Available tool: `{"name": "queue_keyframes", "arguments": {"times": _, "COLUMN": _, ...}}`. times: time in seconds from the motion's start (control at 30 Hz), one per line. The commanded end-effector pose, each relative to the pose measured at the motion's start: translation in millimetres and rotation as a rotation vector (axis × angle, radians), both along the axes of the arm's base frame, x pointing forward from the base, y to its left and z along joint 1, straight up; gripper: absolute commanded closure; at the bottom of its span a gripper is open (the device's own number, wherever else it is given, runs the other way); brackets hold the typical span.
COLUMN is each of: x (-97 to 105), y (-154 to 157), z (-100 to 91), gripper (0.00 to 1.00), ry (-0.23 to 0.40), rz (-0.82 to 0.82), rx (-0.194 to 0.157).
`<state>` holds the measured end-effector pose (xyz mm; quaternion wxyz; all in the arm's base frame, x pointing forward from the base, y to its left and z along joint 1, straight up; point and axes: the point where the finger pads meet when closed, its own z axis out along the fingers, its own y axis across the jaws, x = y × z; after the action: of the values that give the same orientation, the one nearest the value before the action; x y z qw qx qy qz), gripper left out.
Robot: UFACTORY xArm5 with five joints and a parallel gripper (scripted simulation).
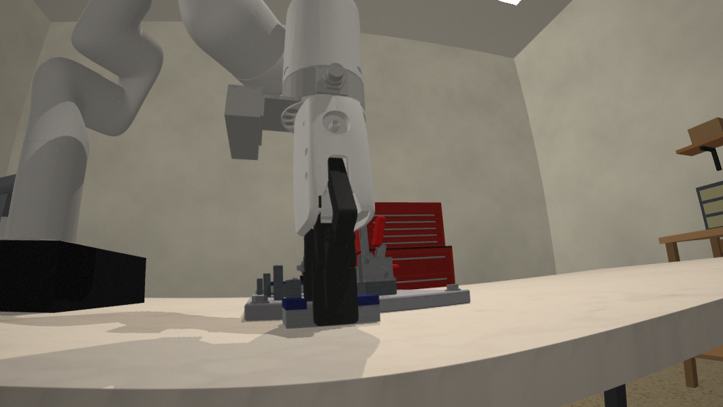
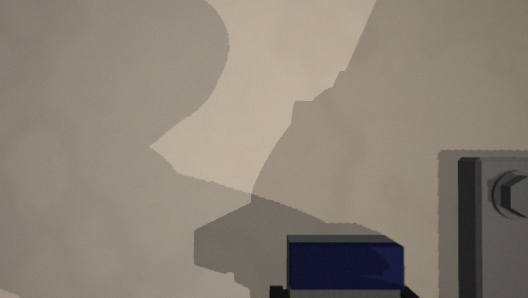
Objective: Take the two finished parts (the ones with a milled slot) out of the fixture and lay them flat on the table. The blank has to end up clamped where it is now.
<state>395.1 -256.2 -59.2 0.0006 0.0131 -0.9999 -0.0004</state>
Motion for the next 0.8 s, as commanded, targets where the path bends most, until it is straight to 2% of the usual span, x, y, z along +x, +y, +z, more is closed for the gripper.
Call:
{"name": "queue_keyframes", "arguments": {"times": 0.0, "x": 1.2, "y": -0.8, "z": 1.1, "gripper": 1.00, "ry": -0.003, "rz": 0.000, "rx": -0.002}}
{"name": "queue_keyframes", "arguments": {"times": 0.33, "x": 1.2, "y": -0.8, "z": 1.1, "gripper": 1.00, "ry": -0.003, "rz": 0.000, "rx": -0.002}}
{"name": "queue_keyframes", "arguments": {"times": 0.37, "x": 1.2, "y": -0.7, "z": 1.1, "gripper": 0.31, "ry": -0.003, "rz": 0.000, "rx": -0.002}}
{"name": "queue_keyframes", "arguments": {"times": 0.77, "x": 1.1, "y": -0.7, "z": 1.0, "gripper": 0.31, "ry": -0.003, "rz": 0.000, "rx": -0.002}}
